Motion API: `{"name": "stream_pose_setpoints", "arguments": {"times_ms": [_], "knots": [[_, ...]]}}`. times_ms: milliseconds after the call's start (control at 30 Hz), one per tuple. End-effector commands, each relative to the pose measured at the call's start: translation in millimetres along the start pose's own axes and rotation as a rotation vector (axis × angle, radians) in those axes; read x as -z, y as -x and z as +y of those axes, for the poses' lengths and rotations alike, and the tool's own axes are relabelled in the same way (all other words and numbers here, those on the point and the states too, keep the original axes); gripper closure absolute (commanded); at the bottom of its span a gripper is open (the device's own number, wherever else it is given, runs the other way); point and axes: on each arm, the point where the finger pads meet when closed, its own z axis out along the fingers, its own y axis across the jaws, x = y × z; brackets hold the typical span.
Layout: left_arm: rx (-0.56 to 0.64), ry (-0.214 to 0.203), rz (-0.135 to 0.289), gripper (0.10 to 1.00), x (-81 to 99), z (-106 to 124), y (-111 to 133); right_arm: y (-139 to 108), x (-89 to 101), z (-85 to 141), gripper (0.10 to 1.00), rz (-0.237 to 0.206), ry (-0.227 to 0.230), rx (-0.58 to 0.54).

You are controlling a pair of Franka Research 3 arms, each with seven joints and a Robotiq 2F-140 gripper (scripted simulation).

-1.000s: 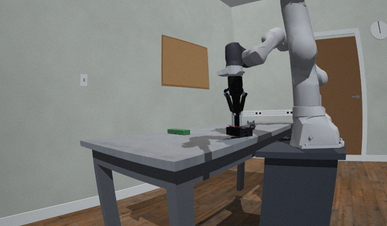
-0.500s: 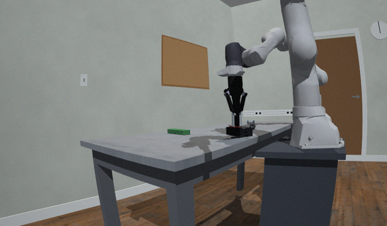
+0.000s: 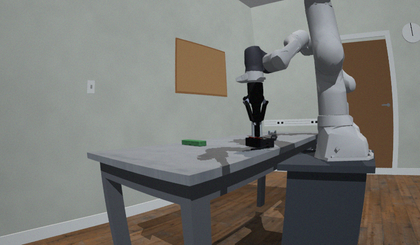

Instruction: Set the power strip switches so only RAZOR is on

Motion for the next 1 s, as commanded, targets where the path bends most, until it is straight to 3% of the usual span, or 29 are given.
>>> {"name": "stream_pose_setpoints", "arguments": {"times_ms": [0,967], "knots": [[0.000,0.000,0.000,0.098,0.1,0.0,0.0,2.2,-1.3,0.3,0.999,-0.003,0.000,-0.005],[0.000,0.000,0.000,0.098,0.1,0.0,0.0,2.7,-5.0,0.2,0.999,-0.003,0.000,-0.005]]}}
